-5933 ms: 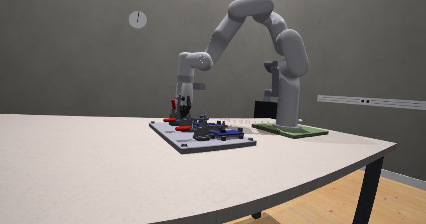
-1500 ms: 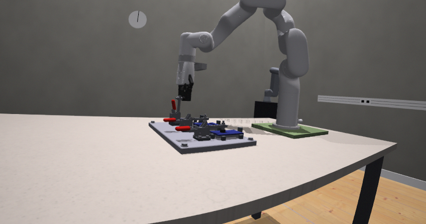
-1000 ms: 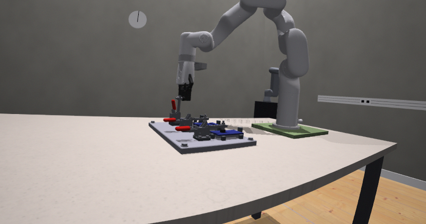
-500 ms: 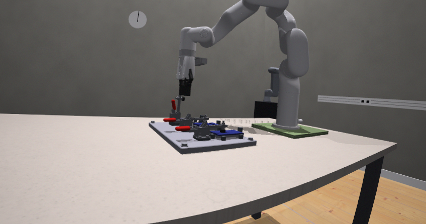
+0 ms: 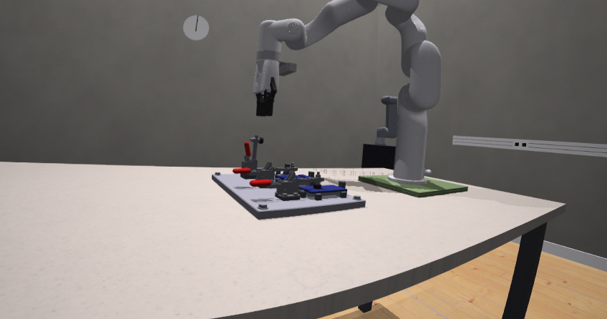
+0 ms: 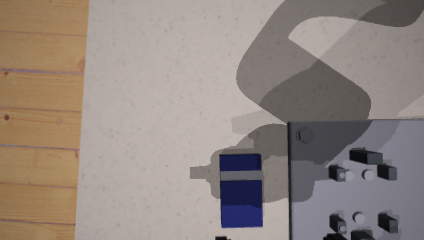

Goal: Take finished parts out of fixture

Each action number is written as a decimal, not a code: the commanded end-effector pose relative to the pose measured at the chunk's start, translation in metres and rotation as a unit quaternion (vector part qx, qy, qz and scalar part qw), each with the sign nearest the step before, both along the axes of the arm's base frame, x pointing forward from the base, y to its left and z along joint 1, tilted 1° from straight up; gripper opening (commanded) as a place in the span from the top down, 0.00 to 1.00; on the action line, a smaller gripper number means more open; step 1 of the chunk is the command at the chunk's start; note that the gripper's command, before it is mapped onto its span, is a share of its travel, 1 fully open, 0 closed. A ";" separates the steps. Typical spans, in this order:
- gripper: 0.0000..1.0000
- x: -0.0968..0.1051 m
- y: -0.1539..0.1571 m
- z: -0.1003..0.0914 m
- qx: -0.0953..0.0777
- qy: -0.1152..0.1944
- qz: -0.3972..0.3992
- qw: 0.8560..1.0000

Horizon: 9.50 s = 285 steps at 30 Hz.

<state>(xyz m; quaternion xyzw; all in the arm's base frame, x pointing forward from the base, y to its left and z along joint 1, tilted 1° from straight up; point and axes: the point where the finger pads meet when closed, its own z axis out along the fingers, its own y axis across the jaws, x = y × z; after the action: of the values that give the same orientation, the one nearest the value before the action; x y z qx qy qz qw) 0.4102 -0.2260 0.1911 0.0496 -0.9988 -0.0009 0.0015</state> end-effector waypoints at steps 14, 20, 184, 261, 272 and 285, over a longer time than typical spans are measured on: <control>0.52 -0.005 0.052 0.008 -0.001 -0.001 0.000 1.000; 0.52 -0.011 0.121 0.009 -0.001 -0.002 0.000 1.000; 0.52 0.114 0.239 -0.123 -0.001 -0.003 0.000 1.000; 1.00 0.116 0.239 -0.150 -0.001 -0.004 0.000 1.000; 1.00 0.116 0.239 -0.149 -0.001 -0.004 0.000 1.000; 1.00 0.115 0.239 -0.147 -0.001 -0.004 0.000 1.000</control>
<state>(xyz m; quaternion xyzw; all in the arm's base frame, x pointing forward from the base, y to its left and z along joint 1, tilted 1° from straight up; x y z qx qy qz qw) 0.5241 0.0133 0.0408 0.0496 -0.9988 0.0000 0.0002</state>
